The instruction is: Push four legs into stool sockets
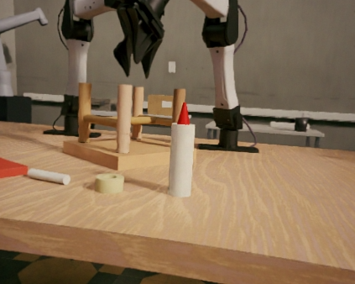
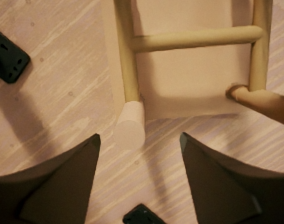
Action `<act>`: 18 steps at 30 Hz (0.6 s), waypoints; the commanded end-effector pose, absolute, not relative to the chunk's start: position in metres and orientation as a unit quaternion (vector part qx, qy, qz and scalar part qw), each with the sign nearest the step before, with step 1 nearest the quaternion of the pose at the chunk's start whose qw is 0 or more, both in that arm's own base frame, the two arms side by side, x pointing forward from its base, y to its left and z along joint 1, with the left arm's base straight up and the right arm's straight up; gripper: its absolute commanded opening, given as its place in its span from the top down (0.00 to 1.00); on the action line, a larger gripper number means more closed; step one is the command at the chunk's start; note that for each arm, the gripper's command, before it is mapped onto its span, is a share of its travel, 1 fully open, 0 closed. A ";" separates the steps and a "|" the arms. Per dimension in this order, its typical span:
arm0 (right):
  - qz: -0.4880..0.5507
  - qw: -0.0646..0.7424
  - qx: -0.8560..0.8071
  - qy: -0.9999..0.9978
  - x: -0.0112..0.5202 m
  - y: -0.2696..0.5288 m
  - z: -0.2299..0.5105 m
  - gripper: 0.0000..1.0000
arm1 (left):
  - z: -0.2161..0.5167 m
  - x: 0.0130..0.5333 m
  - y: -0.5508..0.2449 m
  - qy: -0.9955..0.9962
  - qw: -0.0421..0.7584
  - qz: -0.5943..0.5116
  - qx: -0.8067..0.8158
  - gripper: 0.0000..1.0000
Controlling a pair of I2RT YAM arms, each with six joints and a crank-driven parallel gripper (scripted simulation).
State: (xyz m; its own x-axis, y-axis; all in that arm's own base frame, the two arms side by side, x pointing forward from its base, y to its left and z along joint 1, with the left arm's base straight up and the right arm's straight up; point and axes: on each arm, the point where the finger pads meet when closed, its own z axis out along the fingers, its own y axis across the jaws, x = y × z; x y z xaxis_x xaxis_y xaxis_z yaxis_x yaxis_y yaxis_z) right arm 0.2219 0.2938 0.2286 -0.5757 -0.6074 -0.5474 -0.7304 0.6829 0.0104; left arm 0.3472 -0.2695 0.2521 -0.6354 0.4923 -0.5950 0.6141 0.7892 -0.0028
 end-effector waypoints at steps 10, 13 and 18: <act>0.132 0.286 -0.376 0.872 0.221 0.295 0.258 0.26 | 0.267 0.350 -0.269 0.891 0.319 -0.111 0.305 1.00; 0.122 0.270 -0.379 0.877 0.221 0.294 0.251 0.26 | 0.267 0.350 -0.269 0.891 0.319 -0.111 0.305 1.00; 0.126 0.276 -0.378 0.875 0.220 0.293 0.256 0.26 | 0.267 0.350 -0.269 0.891 0.319 -0.111 0.305 1.00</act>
